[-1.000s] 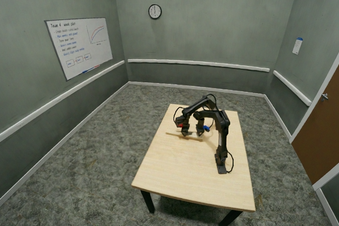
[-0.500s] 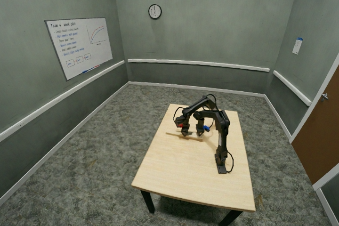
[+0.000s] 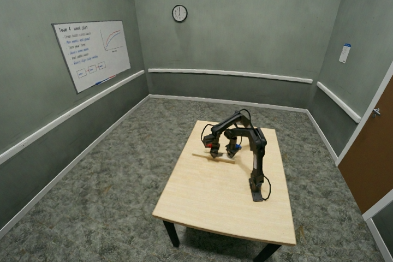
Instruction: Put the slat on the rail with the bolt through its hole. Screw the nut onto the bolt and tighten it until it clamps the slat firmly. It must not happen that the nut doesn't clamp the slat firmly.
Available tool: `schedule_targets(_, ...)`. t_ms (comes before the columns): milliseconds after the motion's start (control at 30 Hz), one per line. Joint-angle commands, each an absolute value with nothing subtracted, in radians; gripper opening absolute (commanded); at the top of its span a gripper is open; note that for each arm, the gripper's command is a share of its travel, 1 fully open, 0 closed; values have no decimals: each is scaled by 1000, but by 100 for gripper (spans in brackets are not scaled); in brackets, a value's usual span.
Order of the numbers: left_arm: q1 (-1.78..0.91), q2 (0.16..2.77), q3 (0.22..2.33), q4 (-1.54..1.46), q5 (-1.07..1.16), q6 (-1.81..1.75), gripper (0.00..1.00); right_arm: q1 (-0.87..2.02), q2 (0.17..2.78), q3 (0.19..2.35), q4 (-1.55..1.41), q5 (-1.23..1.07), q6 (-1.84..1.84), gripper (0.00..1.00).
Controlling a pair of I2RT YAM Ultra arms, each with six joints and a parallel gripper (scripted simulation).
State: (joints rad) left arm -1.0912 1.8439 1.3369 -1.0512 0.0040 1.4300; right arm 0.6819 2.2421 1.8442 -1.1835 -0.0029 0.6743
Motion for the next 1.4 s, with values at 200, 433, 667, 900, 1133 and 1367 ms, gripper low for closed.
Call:
schedule_targets(200,-1088,1836,1353,-1066,12,991,34,682,2230,1849,-1184,-3,674,72)
schedule_targets(433,-1089,1837,1355,-1069,10,593,34,682,2230,1849,-1184,-3,674,72)
schedule_targets(667,-1090,1838,1358,-1073,10,262,34,682,2230,1849,-1184,-3,674,72)
schedule_targets(900,-1090,1840,1361,-1077,9,-44,34,682,2230,1849,-1184,-3,674,72)
schedule_targets(1133,-1091,1841,1365,-1082,9,-377,34,682,2230,1849,-1184,-3,674,72)
schedule_targets(1367,-1091,1843,1369,-1086,9,-686,34,682,2230,1849,-1184,-3,674,72)
